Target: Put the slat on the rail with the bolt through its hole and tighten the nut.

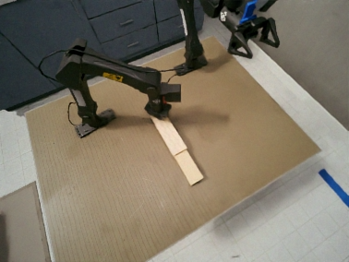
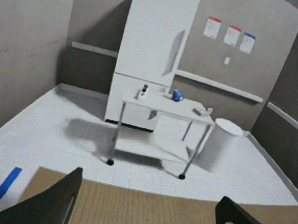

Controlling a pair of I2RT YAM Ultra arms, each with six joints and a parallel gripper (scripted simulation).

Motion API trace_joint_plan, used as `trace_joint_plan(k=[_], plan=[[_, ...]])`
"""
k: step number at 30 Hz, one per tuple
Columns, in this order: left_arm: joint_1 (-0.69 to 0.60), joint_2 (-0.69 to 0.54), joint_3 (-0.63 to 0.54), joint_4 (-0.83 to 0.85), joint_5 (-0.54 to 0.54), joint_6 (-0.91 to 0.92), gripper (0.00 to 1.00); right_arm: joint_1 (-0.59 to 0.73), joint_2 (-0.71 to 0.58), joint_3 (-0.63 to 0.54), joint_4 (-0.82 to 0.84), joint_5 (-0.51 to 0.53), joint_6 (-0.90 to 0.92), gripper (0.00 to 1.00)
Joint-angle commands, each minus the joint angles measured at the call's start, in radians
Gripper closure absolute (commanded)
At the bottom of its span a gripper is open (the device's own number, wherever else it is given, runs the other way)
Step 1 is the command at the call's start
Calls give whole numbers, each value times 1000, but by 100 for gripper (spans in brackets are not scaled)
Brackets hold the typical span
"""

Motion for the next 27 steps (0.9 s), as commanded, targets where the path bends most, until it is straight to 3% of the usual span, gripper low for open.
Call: trace_joint_plan(k=[1, 27], plan=[[0, -2, 5, 5, 0, 0, 0, 0, -5, -2, 8, 0, 0, 88], [0, -2, 5, 5, 0, 0, 0, 0, -1, -10, 19, 0, 0, 88]])
